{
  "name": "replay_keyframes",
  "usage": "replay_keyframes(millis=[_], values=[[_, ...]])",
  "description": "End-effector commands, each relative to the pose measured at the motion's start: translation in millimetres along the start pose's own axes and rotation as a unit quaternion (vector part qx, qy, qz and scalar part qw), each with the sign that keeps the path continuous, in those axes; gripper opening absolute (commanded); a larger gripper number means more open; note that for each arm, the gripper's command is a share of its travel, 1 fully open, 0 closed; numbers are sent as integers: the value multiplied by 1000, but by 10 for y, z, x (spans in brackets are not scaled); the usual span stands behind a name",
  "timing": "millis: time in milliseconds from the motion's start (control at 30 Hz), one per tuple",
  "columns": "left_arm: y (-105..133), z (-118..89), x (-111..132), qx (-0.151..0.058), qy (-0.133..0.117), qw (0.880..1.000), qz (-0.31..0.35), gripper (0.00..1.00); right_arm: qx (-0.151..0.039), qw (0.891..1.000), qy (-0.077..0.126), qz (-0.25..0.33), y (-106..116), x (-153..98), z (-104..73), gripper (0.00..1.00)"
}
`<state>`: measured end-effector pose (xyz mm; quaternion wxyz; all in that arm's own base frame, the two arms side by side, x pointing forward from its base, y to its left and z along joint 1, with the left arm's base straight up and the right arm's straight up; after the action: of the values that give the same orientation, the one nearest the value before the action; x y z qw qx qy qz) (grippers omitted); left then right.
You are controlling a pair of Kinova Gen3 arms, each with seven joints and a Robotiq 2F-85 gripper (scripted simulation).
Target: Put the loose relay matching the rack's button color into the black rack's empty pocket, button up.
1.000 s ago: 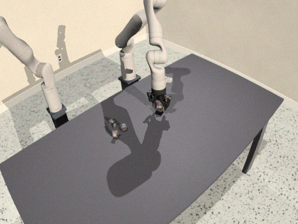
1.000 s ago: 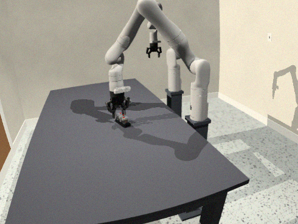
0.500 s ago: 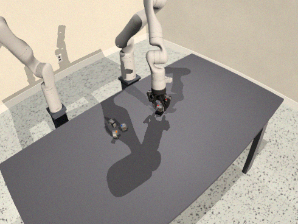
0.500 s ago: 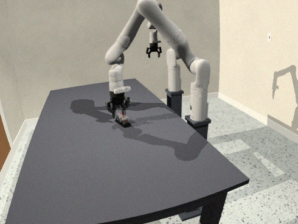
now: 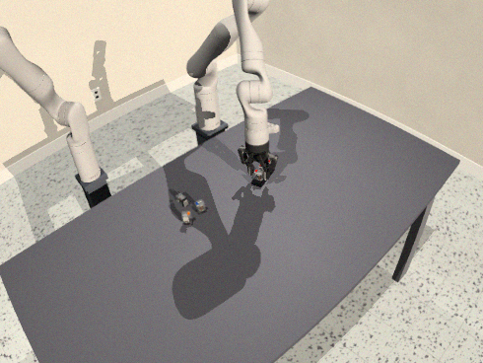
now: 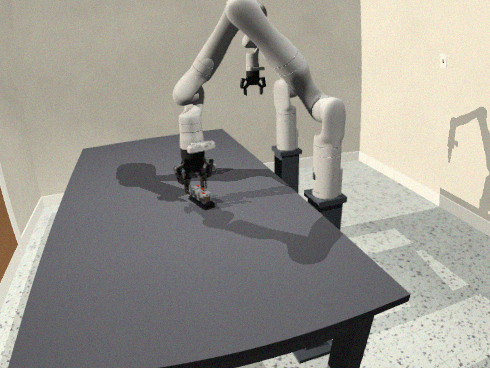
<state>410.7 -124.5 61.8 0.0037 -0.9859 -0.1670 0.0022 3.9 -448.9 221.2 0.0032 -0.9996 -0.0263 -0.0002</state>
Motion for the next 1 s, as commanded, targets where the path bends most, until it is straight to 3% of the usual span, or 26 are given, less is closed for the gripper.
replay_keyframes(millis=[0, 100, 567, 967], values=[[18, -103, 33, -3, 4, 1000, -1, 578, -3, 1000, 0, 7, 10, -25, 12, 1000], [15, -112, 23, -2, 2, 1000, -1, 578, -3, 1000, 0, 7, 10, -25, 12, 1000], [13, -554, 33, -3, 5, 1000, -1, 578, -3, 1000, 0, 7, 10, -25, 12, 1000], [10, -724, 23, -2, 3, 1000, -1, 578, -3, 1000, 0, 7, 10, -25, 12, 1000]])
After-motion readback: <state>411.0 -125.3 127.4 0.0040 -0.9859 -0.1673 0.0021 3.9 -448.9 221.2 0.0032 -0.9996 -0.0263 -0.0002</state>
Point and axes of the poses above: on each arm, the point where the finger pads meet when closed, its own z axis out along the fingers, its own x axis across the jaws, y = z × x, the point moved 2 cm from there along -z, back along the fingers, and after that the axes turned 2 degrees about -z, right-handed, at the moved point
